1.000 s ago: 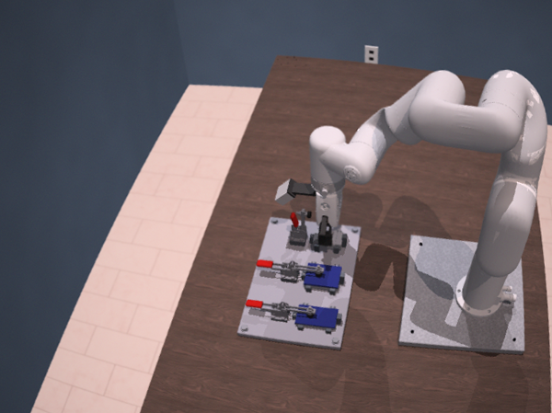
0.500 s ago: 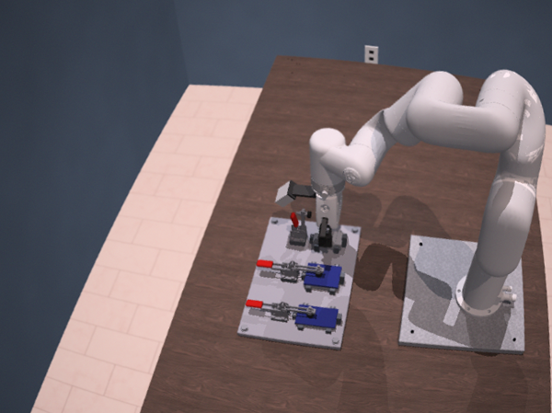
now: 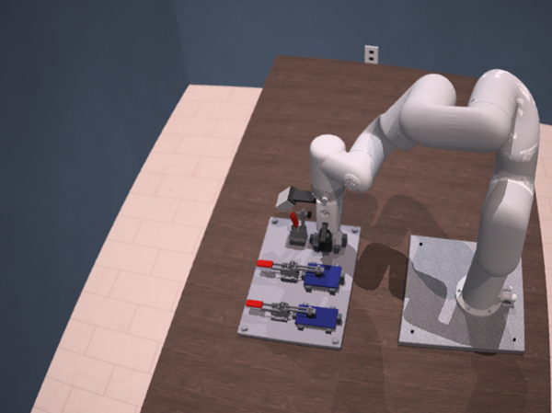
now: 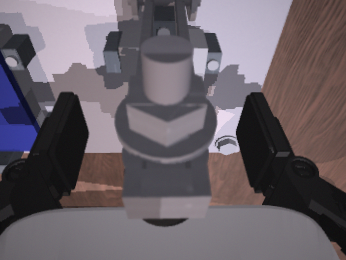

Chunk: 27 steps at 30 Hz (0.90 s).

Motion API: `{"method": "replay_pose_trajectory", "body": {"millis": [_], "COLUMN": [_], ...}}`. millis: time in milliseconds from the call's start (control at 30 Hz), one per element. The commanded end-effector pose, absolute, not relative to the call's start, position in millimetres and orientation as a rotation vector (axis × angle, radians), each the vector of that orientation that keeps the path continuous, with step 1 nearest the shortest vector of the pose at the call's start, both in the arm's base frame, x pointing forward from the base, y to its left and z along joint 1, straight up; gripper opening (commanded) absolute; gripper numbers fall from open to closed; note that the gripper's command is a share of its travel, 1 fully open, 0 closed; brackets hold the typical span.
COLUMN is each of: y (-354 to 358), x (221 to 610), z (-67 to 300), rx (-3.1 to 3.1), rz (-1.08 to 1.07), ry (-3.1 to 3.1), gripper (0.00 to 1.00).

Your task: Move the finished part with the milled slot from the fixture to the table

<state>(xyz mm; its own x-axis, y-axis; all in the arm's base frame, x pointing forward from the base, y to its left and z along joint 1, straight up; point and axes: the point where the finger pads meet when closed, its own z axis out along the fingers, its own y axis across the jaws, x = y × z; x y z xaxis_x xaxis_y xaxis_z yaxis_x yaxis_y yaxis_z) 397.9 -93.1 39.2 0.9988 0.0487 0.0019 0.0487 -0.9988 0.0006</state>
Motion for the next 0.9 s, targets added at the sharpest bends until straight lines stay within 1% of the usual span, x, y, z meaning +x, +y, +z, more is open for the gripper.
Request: {"method": "replay_pose_trajectory", "body": {"millis": [0, 867], "y": [-93.5, -93.5], "x": [399.4, 399.4], "z": [34.1, 27.5], "rx": [3.139, 3.139], "rz": [0.009, 0.009], "ry": [0.076, 0.076], "gripper": [1.0, 1.0]}}
